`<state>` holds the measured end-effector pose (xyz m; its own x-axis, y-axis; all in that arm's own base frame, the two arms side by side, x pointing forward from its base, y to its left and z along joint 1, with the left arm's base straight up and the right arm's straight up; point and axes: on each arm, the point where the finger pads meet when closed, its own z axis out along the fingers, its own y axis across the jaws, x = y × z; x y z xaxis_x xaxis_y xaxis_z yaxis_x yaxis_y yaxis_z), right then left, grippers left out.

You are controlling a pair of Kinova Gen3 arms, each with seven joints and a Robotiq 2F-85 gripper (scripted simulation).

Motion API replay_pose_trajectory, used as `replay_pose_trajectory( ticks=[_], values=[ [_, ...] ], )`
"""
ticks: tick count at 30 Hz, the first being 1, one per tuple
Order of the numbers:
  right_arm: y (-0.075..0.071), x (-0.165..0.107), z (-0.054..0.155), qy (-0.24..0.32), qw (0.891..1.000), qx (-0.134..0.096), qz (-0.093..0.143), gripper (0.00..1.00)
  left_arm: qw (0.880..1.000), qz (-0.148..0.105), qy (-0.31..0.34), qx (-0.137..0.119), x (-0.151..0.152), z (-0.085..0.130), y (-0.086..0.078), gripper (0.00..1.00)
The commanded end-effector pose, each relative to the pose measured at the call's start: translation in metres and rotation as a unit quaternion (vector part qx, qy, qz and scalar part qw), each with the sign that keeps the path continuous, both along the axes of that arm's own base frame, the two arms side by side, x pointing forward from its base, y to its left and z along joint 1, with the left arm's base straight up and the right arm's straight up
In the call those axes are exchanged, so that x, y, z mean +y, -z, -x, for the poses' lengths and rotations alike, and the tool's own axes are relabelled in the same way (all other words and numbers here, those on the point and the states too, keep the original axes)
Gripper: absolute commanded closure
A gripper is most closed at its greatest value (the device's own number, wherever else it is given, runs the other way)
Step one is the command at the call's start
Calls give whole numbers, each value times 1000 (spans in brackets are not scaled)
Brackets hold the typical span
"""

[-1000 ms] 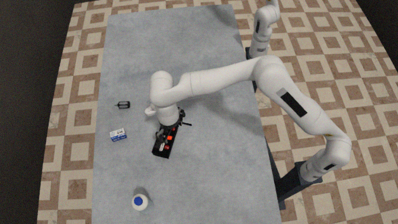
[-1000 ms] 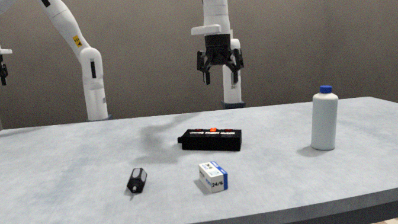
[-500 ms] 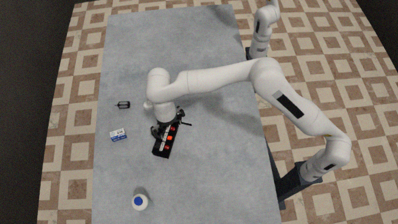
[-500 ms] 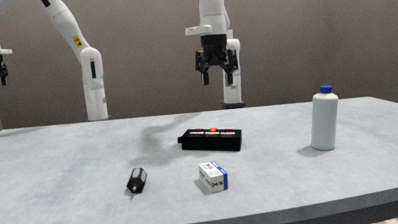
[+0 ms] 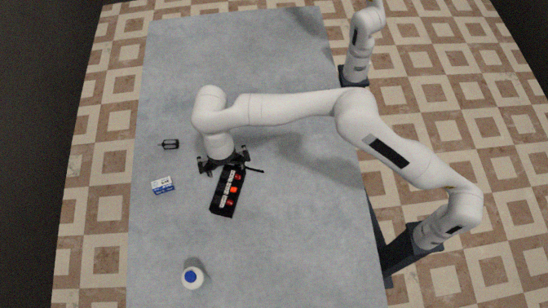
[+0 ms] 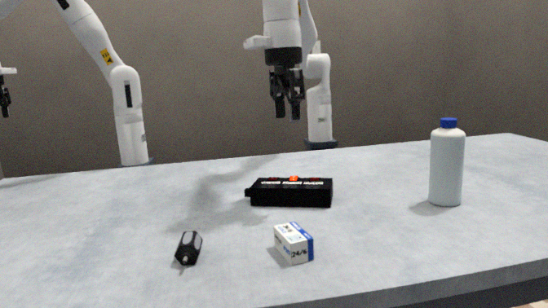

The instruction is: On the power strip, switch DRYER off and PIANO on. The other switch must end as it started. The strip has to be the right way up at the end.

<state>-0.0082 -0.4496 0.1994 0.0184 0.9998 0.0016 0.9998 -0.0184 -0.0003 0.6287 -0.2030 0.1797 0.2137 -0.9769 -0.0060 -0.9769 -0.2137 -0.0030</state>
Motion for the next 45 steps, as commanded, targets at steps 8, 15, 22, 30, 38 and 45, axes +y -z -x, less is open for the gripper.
replay_pose_trajectory(
  ticks=[8, 15, 22, 30, 38, 45],
  values=[
    [-1, 0, 0, 0, 1000, 0, 1, 2, 996, 4, 87, -1, -9, -8, -2, 2],
    [-1, 0, 0, 0, 1000, 0, 1, 2, 996, 4, 88, -1, -9, -9, -2, 2],
    [-1, 0, 0, 0, 1000, 0, 1, 2, 996, 4, 88, -1, -9, -9, -2, 2],
    [-1, 0, 0, 0, 1000, 0, 1, 2, 992, 4, 124, 0, 3, -12, 11, 2],
    [-1, 0, 0, 0, 1000, 0, 1, 2, 975, 3, 224, 0, 36, -16, 48, 2],
    [-1, 0, 0, 0, 1000, 0, 1, 2, 966, 3, 258, 1, 47, -16, 61, 2]
  ],
)
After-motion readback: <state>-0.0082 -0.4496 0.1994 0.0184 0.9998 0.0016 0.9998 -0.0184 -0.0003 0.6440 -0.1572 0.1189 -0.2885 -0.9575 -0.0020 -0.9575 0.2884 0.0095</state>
